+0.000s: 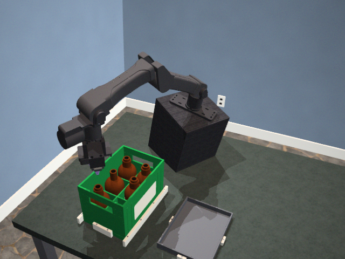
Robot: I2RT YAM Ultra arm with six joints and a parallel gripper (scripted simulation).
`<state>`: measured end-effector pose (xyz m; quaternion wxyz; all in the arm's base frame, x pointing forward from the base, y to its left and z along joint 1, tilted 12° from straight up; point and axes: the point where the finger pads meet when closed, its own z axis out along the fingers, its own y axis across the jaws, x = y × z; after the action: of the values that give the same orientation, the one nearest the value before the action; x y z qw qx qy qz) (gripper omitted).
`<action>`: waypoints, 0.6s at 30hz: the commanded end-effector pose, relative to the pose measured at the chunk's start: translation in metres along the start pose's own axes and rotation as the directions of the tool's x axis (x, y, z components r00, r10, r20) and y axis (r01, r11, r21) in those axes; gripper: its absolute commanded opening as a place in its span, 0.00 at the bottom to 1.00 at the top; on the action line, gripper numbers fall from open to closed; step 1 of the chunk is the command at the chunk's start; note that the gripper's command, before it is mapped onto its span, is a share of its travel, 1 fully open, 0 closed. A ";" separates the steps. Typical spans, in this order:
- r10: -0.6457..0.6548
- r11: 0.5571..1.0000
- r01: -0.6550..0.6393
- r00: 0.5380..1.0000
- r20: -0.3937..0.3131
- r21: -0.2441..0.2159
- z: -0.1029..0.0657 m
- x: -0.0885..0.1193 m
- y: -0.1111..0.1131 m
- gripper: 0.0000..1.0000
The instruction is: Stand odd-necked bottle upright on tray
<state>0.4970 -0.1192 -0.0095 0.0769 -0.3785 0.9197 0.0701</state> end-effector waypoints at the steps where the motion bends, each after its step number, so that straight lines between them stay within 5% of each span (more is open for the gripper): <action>1: -0.001 0.999 0.000 0.999 0.032 0.036 -0.024 -0.003 -0.009 0.00; 12: -0.001 0.999 0.000 0.999 0.032 0.036 -0.024 -0.003 -0.009 0.00; 18: -0.009 1.000 0.008 1.000 0.027 0.026 -0.016 -0.042 0.031 0.00</action>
<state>0.4947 -0.1015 -0.0048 0.0717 -0.3777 0.9203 0.0726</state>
